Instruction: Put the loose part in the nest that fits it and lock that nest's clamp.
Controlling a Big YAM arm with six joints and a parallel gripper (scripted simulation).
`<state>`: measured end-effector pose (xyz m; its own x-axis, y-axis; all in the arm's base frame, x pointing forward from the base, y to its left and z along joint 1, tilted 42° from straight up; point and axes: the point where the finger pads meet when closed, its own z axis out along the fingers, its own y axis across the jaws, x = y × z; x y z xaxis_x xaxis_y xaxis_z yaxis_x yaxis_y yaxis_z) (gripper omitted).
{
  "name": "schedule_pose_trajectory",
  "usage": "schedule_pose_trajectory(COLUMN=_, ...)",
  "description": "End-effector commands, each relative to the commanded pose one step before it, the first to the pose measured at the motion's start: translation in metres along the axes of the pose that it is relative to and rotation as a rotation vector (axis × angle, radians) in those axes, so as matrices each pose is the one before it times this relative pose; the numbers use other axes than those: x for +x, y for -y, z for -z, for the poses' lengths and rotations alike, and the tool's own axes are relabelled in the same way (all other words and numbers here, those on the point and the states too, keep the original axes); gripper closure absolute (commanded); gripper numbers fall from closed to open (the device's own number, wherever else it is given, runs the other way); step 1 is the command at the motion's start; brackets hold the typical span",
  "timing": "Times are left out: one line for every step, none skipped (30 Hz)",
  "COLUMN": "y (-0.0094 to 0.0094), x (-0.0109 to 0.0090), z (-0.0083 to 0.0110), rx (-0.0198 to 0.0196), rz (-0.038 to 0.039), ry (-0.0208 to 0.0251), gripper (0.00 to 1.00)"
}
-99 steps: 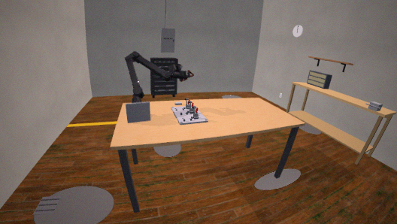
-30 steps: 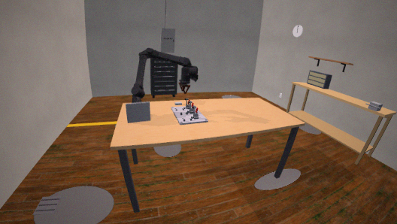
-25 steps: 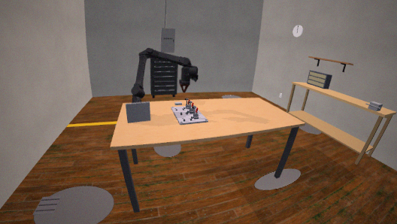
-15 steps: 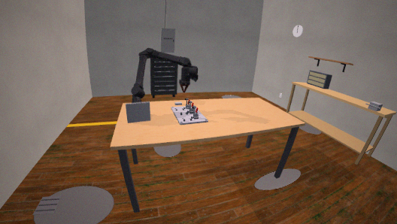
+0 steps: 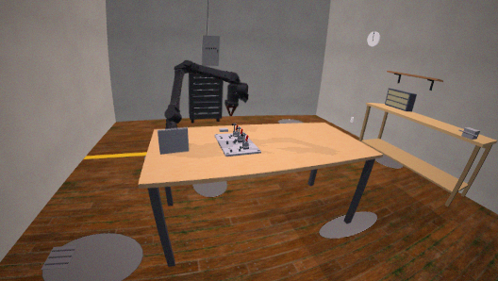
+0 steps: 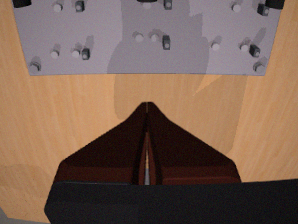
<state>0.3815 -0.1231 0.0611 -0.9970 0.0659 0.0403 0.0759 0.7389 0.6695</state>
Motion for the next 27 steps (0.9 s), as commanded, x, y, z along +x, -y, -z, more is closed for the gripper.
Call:
schedule_pose_trajectory(y=-0.00105, x=-0.01677, z=0.02138, rx=0.01914, rz=0.02864, ry=0.03963, gripper=1.0)
schedule_pose_trajectory(y=0.0, x=0.0, z=0.0, rx=0.0, rz=0.0, ry=0.0, gripper=1.0)
schedule_pose_trajectory(y=0.0, x=0.0, z=0.0, rx=0.0, rz=0.0, ry=0.0, gripper=0.55)
schedule_pose_trajectory(y=0.0, x=0.0, z=0.0, rx=0.0, rz=0.0, ry=0.0, gripper=0.55)
schedule_pose_trajectory(y=0.0, x=0.0, z=0.0, rx=0.0, rz=0.0, ry=0.0, gripper=0.55)
schedule_pose_trajectory(y=0.0, x=0.0, z=0.0, rx=0.0, rz=-0.00002, ry=0.0, gripper=0.55)
schedule_pose_trajectory(y=0.0, x=0.0, z=0.0, rx=0.0, rz=0.0, ry=0.0, gripper=0.55)
schedule_pose_trajectory(y=0.0, x=0.0, z=0.0, rx=0.0, rz=0.0, ry=0.0, gripper=0.55)
schedule_pose_trajectory(y=0.0, x=0.0, z=0.0, rx=0.0, rz=0.0, ry=0.0, gripper=0.55)
schedule_pose_trajectory(y=0.0, x=0.0, z=0.0, rx=0.0, rz=0.0, ry=0.0, gripper=0.55)
schedule_pose_trajectory(y=0.0, x=0.0, z=0.0, rx=0.0, rz=0.0, ry=0.0, gripper=0.55)
schedule_pose_trajectory(y=0.0, x=0.0, z=0.0, rx=0.0, rz=0.0, ry=0.0, gripper=0.55)
schedule_pose_trajectory(y=0.0, x=0.0, z=0.0, rx=0.0, rz=0.0, ry=0.0, gripper=0.55)
schedule_pose_trajectory(y=0.0, x=0.0, z=0.0, rx=0.0, rz=0.0, ry=0.0, gripper=0.55)
schedule_pose_trajectory(y=0.0, x=0.0, z=0.0, rx=0.0, rz=0.0, ry=0.0, gripper=0.55)
schedule_pose_trajectory(y=0.0, x=0.0, z=0.0, rx=0.0, rz=0.0, ry=0.0, gripper=0.55)
schedule_pose_trajectory(y=0.0, x=0.0, z=0.0, rx=0.0, rz=0.0, ry=0.0, gripper=0.55)
schedule_pose_trajectory(y=0.0, x=0.0, z=0.0, rx=0.0, rz=0.0, ry=0.0, gripper=0.55)
schedule_pose_trajectory(y=0.0, x=0.0, z=0.0, rx=0.0, rz=0.0, ry=0.0, gripper=0.55)
schedule_pose_trajectory(y=0.0, x=0.0, z=0.0, rx=0.0, rz=0.0, ry=0.0, gripper=0.55)
schedule_pose_trajectory(y=0.0, x=0.0, z=0.0, rx=0.0, rz=0.0, ry=0.0, gripper=0.55)
schedule_pose_trajectory(y=0.0, x=0.0, z=0.0, rx=0.0, rz=0.0, ry=0.0, gripper=0.55)
schedule_pose_trajectory(y=0.0, x=0.0, z=0.0, rx=0.0, rz=0.0, ry=0.0, gripper=0.55)
schedule_pose_trajectory(y=0.0, x=0.0, z=0.0, rx=0.0, rz=0.0, ry=0.0, gripper=0.55)
schedule_pose_trajectory(y=0.0, x=0.0, z=0.0, rx=0.0, rz=0.0, ry=0.0, gripper=0.55)
schedule_pose_trajectory(y=0.0, x=0.0, z=0.0, rx=0.0, rz=0.0, ry=0.0, gripper=0.55)
schedule_pose_trajectory(y=0.0, x=0.0, z=0.0, rx=0.0, rz=0.0, ry=0.0, gripper=0.55)
